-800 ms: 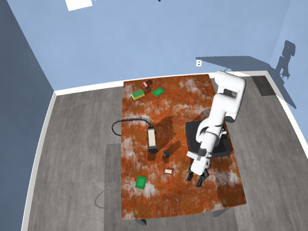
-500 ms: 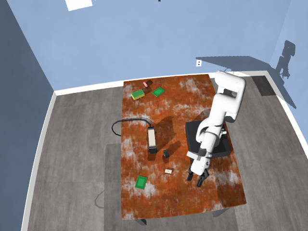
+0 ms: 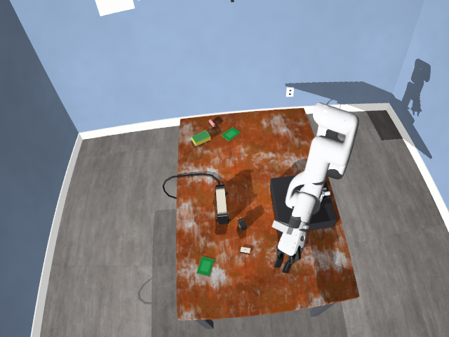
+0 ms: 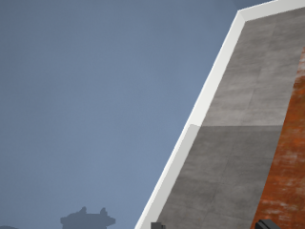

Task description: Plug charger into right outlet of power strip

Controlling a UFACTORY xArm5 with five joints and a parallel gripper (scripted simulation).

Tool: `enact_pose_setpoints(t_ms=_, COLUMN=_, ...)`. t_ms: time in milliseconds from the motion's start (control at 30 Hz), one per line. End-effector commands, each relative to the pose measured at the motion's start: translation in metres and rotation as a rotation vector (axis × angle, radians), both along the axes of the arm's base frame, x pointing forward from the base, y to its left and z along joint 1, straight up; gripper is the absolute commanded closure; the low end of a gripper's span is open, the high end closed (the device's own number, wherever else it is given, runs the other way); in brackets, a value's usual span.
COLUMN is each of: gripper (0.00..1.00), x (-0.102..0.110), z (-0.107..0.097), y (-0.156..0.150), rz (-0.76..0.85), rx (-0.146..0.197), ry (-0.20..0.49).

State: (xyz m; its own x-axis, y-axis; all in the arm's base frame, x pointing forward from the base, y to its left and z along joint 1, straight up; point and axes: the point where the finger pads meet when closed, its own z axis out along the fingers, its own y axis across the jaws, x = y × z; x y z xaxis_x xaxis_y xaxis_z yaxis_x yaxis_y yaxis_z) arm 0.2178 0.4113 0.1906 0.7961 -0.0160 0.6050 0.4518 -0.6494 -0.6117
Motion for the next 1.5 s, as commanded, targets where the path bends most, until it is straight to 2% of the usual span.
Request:
enact_pose_setpoints(t_ms=0, gripper=0.47, x=0.002, z=0.000, y=0.000, rz=-0.005, rx=0.000, ry=0.003)
enact_pose_setpoints(t_ms=367, gripper=0.47, x=0.016, z=-0.010, y=-0.007, rz=-0.055, rx=-0.024, ry=0.047)
enact_pose_setpoints(t_ms=567, gripper=0.47, x=0.034, z=-0.023, y=-0.018, rz=-0.126, rx=-0.056, ry=0.108)
enact_pose_setpoints(t_ms=800, gripper=0.47, x=0.062, z=-0.045, y=-0.040, rz=-0.249, rx=-0.105, ry=0.212)
enact_pose_setpoints(t_ms=867, gripper=0.47, x=0.062, z=-0.045, y=-0.040, rz=-0.249, rx=-0.105, ry=0.212)
enact_pose_setpoints(t_ms=1367, gripper=0.47, x=0.124, z=-0.101, y=-0.125, rz=-0.635, rx=-0.217, ry=0.517)
enact_pose_setpoints(t_ms=1433, gripper=0.47, x=0.124, z=-0.101, y=-0.125, rz=-0.635, rx=-0.217, ry=0.517)
enact_pose_setpoints(t_ms=1467, gripper=0.47, x=0.127, z=-0.104, y=-0.132, rz=-0.665, rx=-0.223, ry=0.540)
